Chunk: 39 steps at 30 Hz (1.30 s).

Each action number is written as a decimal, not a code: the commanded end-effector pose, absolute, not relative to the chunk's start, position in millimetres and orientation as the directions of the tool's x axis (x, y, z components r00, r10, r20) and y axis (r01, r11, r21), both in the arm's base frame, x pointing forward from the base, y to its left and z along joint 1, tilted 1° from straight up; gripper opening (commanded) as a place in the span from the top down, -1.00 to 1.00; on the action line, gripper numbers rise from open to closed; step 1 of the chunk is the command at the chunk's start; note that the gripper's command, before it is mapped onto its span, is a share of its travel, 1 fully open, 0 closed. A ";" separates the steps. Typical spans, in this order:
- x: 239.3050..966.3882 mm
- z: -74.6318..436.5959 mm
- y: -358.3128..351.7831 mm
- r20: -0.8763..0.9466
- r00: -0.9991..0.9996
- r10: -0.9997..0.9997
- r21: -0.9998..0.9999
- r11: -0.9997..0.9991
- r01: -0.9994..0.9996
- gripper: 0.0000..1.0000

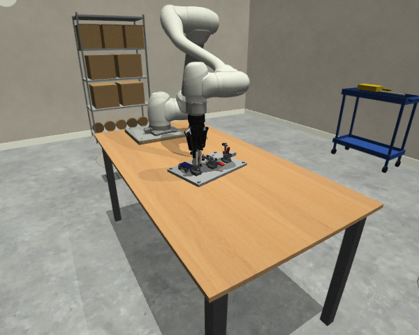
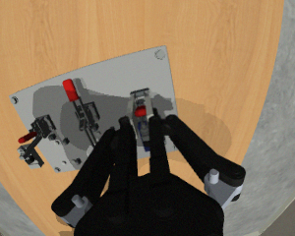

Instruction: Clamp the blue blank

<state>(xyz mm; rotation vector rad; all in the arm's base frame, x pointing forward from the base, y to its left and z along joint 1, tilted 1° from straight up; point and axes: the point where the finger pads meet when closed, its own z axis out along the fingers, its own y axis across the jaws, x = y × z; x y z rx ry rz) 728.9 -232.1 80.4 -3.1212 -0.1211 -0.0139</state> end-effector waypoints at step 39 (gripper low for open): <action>751.8 71.6 -226.0 0.006 0.997 0.076 -0.021 -0.997 0.076 1.00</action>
